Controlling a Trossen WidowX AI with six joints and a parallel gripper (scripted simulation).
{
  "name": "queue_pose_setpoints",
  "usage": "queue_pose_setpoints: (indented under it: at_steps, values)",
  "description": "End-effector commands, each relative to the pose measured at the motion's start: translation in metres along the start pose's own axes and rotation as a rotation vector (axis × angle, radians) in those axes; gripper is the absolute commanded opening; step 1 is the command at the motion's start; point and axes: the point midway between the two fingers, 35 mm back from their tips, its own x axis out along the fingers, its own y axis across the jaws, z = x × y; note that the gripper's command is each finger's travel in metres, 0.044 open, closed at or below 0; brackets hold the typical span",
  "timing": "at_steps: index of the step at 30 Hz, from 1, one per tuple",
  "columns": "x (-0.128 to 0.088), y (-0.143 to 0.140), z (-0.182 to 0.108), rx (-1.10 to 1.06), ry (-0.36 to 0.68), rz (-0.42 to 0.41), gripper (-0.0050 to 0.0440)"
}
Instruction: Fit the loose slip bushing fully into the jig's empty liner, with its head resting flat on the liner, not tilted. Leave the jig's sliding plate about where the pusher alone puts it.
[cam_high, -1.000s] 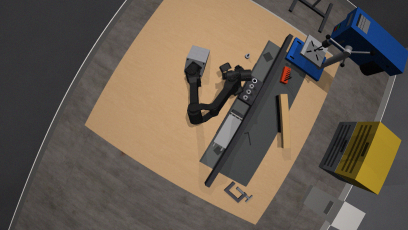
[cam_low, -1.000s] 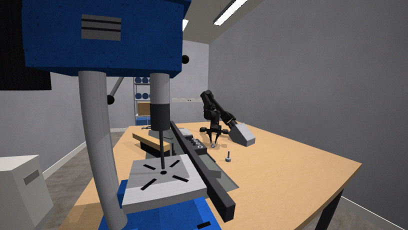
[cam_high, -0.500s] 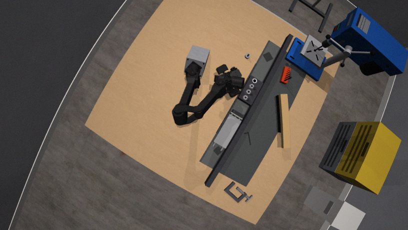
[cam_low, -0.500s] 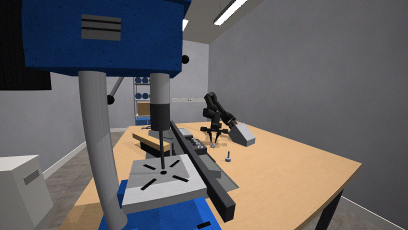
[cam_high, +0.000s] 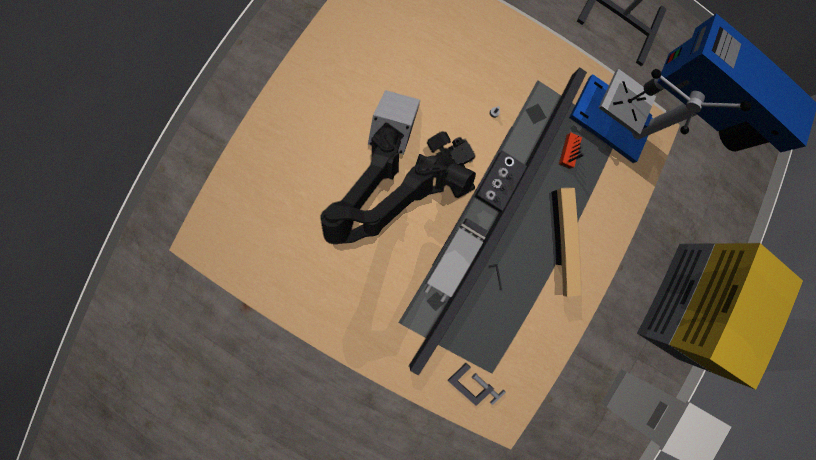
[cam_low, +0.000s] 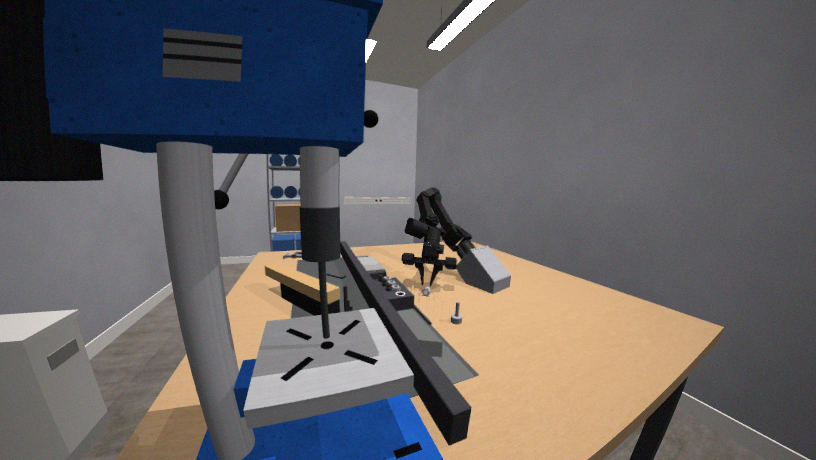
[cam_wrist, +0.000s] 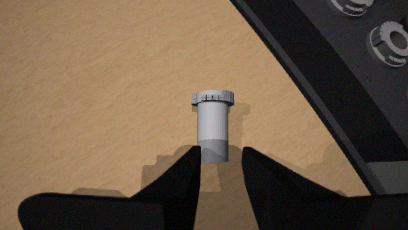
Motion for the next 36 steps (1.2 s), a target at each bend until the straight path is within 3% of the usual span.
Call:
queue_pose_setpoints:
  at_steps: [1,18,23,27,36]
  values:
    - [-0.001,0.0,-0.003,0.003,-0.067,-0.002,0.0112]
    - [-0.002,0.0,-0.014,0.003,-0.266,-0.01,0.0112]
    - [-0.002,-0.001,-0.011,0.004,-0.202,-0.002,0.0112]
    - [-0.002,-0.002,-0.012,0.007,-0.225,-0.01,0.0193]
    - [-0.002,-0.002,-0.012,0.007,-0.225,-0.01,0.0193]
